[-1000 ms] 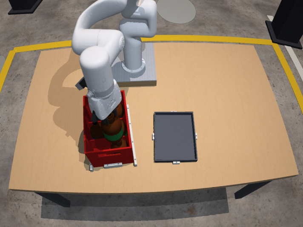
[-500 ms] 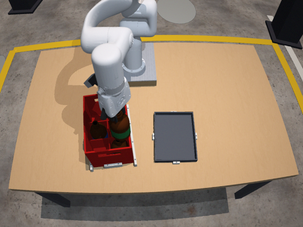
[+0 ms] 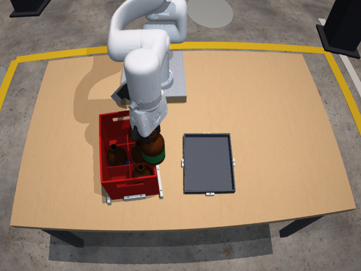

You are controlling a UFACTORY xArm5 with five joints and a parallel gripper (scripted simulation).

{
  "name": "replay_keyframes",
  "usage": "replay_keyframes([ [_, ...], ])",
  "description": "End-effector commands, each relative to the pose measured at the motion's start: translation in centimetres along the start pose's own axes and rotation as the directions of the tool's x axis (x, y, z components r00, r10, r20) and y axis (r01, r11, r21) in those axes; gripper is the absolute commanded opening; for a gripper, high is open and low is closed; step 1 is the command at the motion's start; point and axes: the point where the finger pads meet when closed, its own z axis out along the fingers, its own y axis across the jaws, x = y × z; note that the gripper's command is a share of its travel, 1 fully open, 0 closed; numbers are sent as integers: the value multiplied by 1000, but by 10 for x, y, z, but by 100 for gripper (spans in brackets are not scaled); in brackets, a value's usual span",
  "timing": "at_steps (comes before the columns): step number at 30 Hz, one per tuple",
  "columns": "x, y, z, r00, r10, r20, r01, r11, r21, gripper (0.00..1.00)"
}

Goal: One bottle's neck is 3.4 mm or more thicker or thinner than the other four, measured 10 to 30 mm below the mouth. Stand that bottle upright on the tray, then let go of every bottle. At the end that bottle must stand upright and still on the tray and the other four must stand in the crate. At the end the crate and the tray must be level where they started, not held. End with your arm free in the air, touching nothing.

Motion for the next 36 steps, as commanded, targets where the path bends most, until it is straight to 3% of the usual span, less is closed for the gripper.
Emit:
replay_keyframes([
  [1, -7, 8, -2, 1000, 0, 3, 0, 1000, 4, 0],
  [36, -52, 67, -2, 1000, 0, 3, 0, 1000, 4, 0],
])
